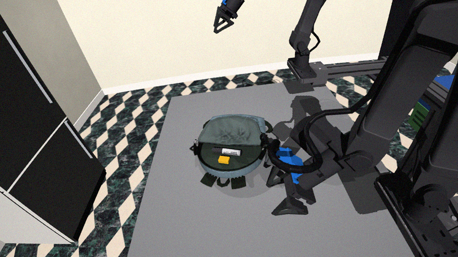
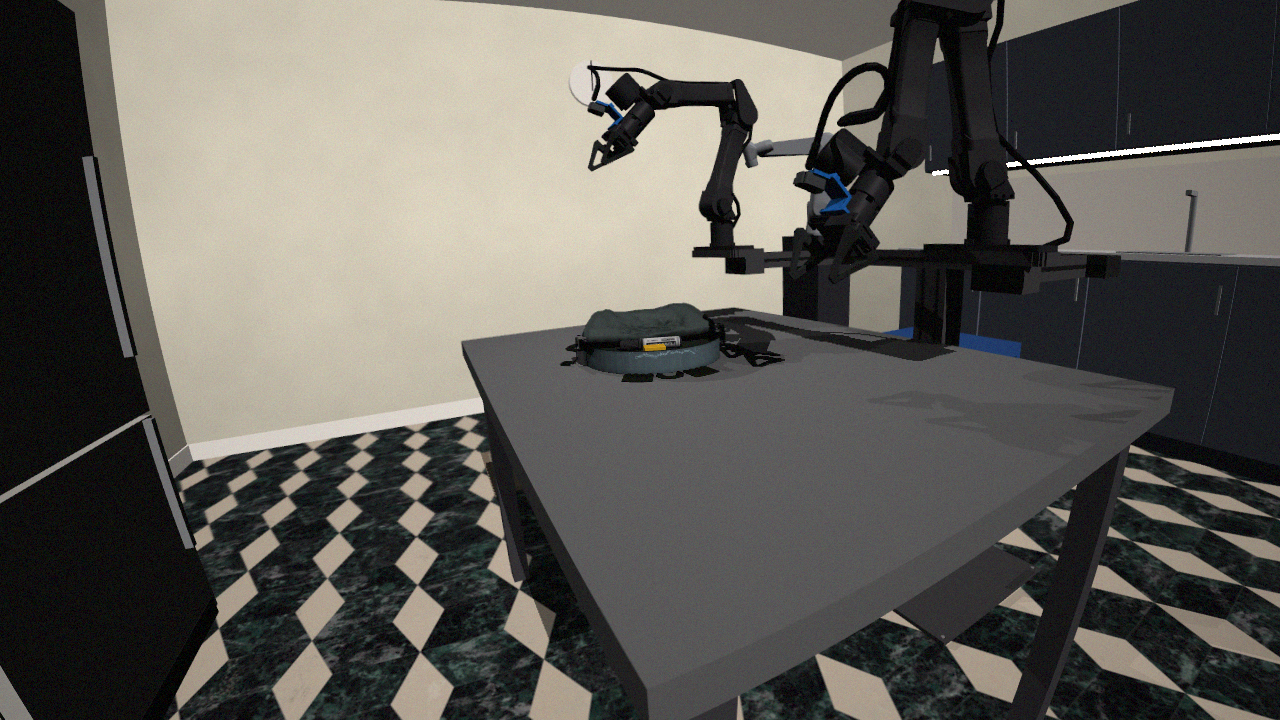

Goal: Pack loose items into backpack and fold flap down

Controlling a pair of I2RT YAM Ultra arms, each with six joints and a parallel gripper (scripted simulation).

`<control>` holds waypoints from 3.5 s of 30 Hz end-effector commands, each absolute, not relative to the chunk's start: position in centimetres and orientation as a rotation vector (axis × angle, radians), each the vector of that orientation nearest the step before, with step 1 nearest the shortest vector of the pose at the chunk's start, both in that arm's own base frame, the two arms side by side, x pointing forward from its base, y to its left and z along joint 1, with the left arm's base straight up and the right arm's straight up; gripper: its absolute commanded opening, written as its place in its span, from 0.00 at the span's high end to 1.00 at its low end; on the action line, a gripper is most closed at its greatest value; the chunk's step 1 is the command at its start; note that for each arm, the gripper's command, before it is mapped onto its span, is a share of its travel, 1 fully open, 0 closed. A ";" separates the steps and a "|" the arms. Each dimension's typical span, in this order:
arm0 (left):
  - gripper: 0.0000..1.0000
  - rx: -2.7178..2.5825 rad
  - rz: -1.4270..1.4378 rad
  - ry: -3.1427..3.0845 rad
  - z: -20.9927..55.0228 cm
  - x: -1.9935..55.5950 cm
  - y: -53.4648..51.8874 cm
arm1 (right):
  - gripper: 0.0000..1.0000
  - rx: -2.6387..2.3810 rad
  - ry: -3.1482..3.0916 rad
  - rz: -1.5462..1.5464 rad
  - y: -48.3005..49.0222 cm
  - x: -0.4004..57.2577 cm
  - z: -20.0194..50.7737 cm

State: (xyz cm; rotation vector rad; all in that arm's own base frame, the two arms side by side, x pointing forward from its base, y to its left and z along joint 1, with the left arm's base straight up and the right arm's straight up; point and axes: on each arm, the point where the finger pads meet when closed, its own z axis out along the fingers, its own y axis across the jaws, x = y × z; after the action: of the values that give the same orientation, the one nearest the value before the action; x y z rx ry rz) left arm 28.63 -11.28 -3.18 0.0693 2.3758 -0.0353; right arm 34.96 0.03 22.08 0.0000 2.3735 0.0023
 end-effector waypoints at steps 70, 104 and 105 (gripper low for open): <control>0.10 0.000 0.001 2.362 -0.9 35.4 -0.1 | 1.00 0.352 2.695 1.266 5.4 31.7 -5.1; 0.10 0.000 0.001 2.362 -0.9 35.4 -0.1 | 1.00 0.349 2.701 1.260 9.7 33.4 -11.9; 0.10 0.000 0.001 2.362 -0.9 35.4 -0.1 | 1.00 0.356 2.698 1.258 9.6 33.5 -11.9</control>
State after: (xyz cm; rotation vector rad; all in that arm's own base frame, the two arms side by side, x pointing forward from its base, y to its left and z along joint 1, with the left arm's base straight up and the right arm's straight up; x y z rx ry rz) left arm 34.60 0.09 -1.56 -0.0058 2.3834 0.0044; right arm 30.98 10.01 -12.37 0.3597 2.7641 1.2811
